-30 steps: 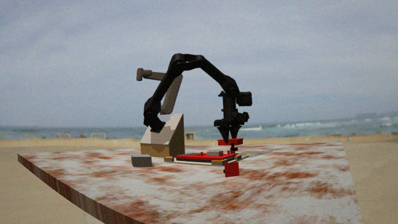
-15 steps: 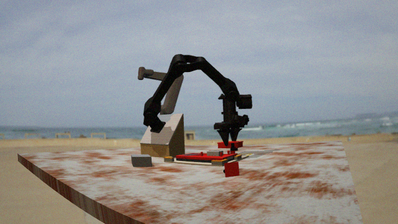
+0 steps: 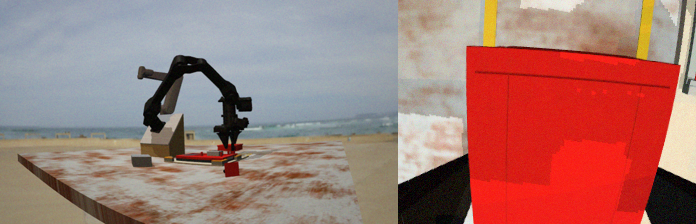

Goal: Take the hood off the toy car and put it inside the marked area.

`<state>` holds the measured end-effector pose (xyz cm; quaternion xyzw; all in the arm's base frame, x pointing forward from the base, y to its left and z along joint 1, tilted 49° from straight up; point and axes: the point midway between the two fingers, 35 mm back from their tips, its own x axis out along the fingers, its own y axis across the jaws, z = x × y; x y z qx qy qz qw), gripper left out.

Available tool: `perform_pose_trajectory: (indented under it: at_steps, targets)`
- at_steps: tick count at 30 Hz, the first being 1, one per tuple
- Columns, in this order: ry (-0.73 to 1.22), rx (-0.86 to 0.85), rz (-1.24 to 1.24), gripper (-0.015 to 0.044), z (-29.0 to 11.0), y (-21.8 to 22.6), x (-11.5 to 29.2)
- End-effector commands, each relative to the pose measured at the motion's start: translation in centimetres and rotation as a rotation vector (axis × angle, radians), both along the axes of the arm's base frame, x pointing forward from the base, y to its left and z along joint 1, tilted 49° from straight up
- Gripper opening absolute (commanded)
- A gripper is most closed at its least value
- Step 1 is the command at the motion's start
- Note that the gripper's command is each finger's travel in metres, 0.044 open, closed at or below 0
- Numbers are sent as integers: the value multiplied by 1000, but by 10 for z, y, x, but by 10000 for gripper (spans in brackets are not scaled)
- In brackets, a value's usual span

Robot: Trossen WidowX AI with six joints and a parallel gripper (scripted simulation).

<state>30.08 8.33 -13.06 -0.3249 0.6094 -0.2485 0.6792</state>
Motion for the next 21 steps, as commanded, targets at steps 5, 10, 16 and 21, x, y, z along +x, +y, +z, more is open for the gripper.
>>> perform_pose_trajectory:
  at_steps: [5, 10, 16, 21]
  targets:
    - [1, -5, 5, 0, -2, -3, 0]
    - [1, -5, 5, 0, -3, -5, 0]
    - [1, -6, 5, 0, -5, -7, 1]
    - [1, -6, 5, 0, -7, -9, 1]
